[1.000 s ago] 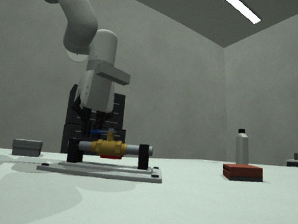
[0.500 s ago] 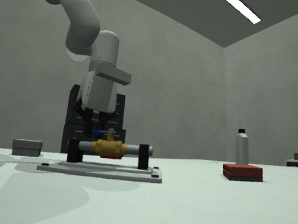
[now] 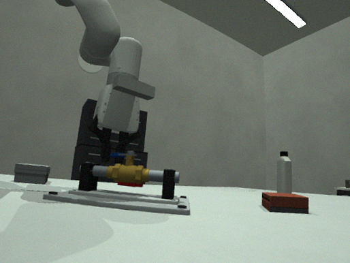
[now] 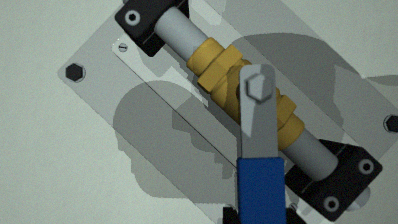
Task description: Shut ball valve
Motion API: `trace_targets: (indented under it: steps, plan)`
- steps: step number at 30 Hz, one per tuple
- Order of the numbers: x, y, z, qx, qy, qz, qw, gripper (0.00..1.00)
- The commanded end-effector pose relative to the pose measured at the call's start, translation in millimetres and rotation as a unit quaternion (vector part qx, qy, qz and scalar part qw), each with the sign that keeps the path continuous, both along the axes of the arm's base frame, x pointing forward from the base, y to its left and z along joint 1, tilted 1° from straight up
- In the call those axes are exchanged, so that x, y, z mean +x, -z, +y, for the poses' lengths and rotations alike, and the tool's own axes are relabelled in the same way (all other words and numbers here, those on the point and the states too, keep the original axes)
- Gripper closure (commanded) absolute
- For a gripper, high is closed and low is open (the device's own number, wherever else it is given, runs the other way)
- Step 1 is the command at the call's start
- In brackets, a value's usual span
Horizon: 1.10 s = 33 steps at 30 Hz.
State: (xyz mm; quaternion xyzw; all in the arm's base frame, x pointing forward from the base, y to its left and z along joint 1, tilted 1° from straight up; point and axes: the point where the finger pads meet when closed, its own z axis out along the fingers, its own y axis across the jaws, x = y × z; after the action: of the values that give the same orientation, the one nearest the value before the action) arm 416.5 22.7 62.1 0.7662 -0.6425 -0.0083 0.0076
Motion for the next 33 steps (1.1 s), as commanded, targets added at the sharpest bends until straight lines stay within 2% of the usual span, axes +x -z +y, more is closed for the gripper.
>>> trace_targets:
  steps: [1,33]
  plan:
    - [5.5,-1.9,0.2,0.000,0.018,-0.004,1.000,1.00]
    - [19.1,-1.7,0.9,-0.002,0.103,-0.004,0.995,1.00]
